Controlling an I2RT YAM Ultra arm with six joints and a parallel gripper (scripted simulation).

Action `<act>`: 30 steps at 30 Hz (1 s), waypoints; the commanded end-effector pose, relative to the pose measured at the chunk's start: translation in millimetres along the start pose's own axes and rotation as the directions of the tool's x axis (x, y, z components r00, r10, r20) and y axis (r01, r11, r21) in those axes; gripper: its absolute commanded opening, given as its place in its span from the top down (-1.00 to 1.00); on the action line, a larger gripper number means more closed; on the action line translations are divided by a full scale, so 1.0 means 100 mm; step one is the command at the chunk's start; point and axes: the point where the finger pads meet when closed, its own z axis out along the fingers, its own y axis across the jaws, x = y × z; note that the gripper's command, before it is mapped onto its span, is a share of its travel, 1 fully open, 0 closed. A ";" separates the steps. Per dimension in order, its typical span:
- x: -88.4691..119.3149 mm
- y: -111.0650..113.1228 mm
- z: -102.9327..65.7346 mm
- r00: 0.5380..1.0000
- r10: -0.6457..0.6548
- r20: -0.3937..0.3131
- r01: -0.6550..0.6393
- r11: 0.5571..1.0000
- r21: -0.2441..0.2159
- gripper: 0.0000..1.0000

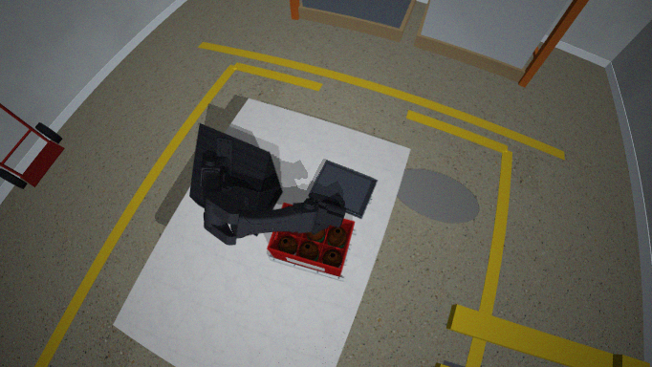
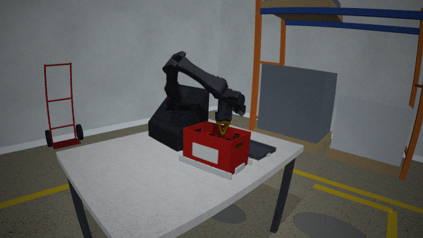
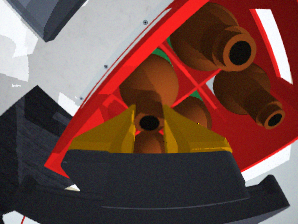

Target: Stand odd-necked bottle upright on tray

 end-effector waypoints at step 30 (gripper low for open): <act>-0.06 0.03 -0.03 1.000 -0.012 0.012 0.012 1.000 0.004 -0.21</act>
